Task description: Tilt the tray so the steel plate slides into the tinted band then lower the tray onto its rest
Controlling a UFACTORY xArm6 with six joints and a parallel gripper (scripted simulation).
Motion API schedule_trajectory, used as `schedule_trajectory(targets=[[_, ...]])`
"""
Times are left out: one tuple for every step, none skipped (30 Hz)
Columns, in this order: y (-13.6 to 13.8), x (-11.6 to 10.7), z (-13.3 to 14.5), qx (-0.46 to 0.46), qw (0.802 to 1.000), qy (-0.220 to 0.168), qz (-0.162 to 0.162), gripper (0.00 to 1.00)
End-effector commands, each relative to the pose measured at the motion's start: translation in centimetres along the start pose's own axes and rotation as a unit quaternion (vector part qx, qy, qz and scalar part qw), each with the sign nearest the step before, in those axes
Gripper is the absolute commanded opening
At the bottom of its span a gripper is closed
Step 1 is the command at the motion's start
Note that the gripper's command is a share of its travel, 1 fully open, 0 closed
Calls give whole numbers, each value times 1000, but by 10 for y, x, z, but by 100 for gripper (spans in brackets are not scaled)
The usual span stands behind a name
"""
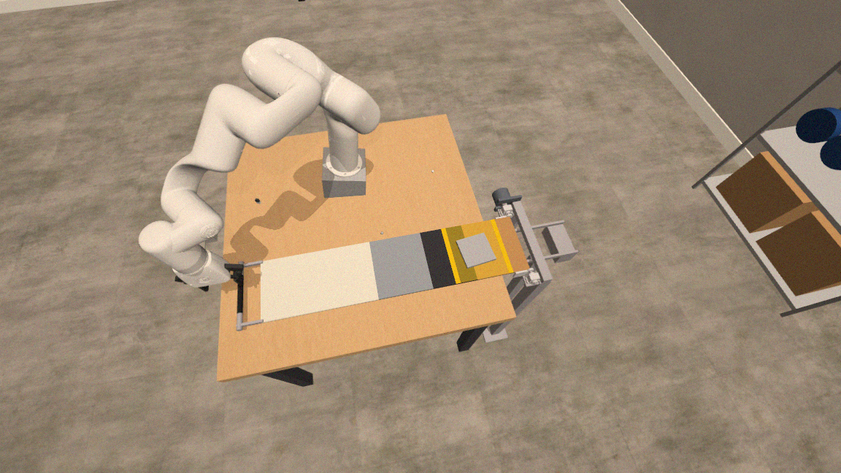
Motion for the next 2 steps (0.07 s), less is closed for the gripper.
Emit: schedule_trajectory(targets=[[0,-2,1,0,1000,-2,-1,100],[0,-2,1,0,1000,-2,-1,100]])
Point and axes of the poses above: the point where the finger pads meet when closed, its own x axis out along the fingers, its own y axis across the jaws, z = x × y, the point moved 10 cm from there along -x, back along the fingers, and after that the axes turned 11 degrees about x, right-handed, at the moved point
